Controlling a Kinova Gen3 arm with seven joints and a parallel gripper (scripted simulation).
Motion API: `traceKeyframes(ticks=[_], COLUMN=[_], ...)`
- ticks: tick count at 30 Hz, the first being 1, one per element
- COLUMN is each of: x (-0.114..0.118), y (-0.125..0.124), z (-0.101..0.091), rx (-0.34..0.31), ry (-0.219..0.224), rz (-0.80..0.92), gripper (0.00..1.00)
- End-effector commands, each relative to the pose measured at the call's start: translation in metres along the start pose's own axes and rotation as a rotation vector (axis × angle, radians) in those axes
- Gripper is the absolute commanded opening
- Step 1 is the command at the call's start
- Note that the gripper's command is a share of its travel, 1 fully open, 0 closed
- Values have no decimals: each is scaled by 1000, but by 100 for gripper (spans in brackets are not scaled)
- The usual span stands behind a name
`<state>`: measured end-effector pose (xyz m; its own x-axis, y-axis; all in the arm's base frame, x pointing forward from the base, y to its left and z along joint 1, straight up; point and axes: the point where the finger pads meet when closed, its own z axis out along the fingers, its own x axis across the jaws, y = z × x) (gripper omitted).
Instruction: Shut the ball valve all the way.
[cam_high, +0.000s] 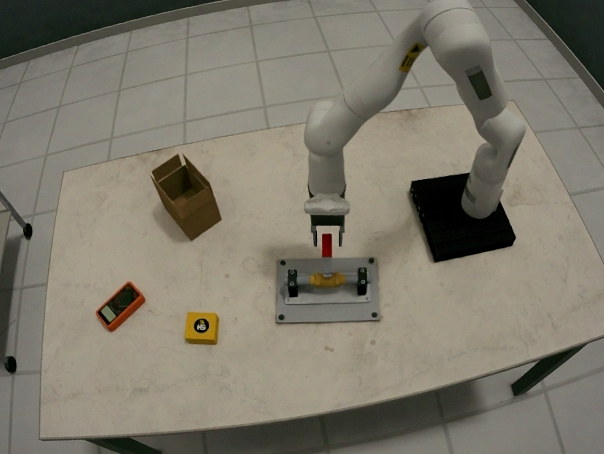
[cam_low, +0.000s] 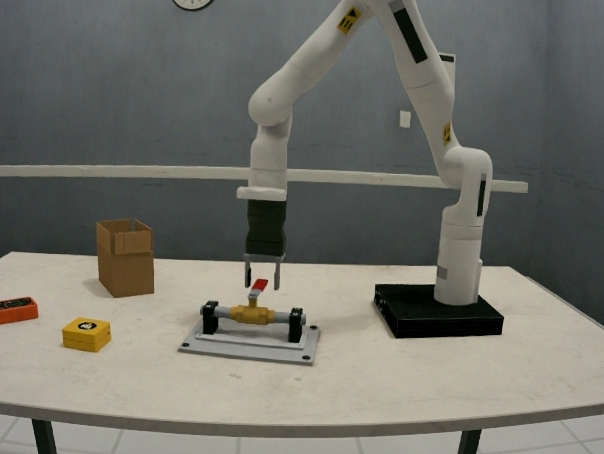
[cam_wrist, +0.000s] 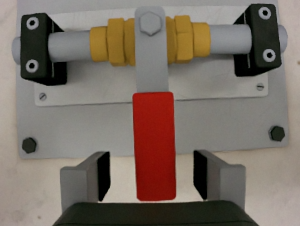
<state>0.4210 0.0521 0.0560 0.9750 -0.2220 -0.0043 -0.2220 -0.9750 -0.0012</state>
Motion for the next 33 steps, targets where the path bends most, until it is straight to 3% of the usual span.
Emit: traceKeyframes(ticks=[1,33], x=[1,1], y=[0,0], z=[-1,-5], rx=[1,1], ry=[2,2], rz=[0,0], gripper=[100,100])
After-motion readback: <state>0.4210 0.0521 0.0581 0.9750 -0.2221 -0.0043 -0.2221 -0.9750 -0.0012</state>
